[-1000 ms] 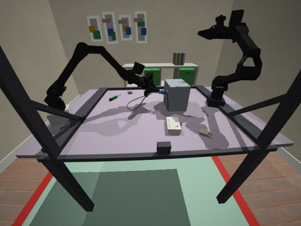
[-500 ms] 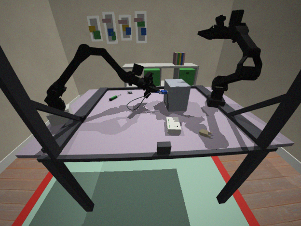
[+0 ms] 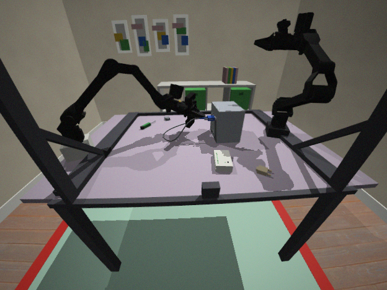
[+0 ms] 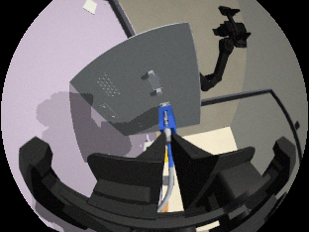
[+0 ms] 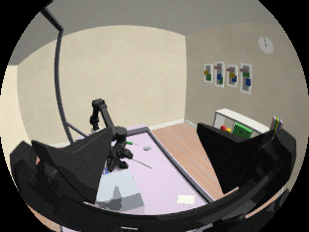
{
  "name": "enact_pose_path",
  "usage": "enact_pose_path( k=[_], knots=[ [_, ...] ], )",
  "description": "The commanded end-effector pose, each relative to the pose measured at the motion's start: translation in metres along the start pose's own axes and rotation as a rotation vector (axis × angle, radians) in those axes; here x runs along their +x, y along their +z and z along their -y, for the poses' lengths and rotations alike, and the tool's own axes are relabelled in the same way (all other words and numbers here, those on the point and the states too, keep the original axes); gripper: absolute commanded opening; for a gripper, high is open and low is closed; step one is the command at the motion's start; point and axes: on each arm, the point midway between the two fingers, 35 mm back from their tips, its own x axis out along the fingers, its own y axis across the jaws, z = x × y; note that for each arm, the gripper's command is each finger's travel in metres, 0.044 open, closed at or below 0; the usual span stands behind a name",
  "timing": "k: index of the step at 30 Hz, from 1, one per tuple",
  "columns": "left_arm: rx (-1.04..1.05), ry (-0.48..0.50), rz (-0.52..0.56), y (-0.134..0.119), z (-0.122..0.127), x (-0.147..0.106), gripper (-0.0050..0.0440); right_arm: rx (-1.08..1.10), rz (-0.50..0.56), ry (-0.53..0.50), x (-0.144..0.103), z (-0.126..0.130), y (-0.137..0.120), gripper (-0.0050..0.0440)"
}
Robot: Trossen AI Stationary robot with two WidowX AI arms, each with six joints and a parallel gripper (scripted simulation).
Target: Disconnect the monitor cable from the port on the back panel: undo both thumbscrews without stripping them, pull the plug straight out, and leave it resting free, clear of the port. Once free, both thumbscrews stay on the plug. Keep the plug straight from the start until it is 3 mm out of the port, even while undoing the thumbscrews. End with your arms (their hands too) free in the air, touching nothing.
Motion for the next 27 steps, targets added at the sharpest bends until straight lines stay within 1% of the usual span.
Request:
enact_pose_path(
  k=[1, 3, 7, 12, 16, 27],
  knots=[
    [-0.008, -0.041, 0.007, 0.0057, 0.0112, -0.001, 0.0, -0.006, 0.001, 0.001, -0.0003, -0.0011, 0.0029, 0.044],
    [-0.011, -0.043, 0.007, 0.0057, 0.0111, -0.001, 0.0, -0.006, 0.001, 0.001, -0.0003, -0.0011, 0.0029, 0.044],
    [-0.062, -0.079, 0.006, 0.0056, 0.0098, -0.0009, 0.0, -0.006, 0.001, 0.001, -0.0003, -0.0011, 0.0029, 0.044],
    [-0.068, -0.083, 0.006, 0.0056, 0.0096, -0.0009, 0.0, -0.006, 0.001, 0.001, -0.0003, -0.0011, 0.0029, 0.044],
    [-0.119, -0.119, 0.005, 0.0054, 0.0082, -0.0008, 0.0, -0.006, 0.001, 0.001, -0.0003, -0.0011, 0.0029, 0.044],
    [-0.192, -0.17, 0.004, 0.005, 0.0063, -0.0006, 0.0, -0.006, 0.001, 0.001, -0.0003, -0.0011, 0.0029, 0.044]
  ],
)
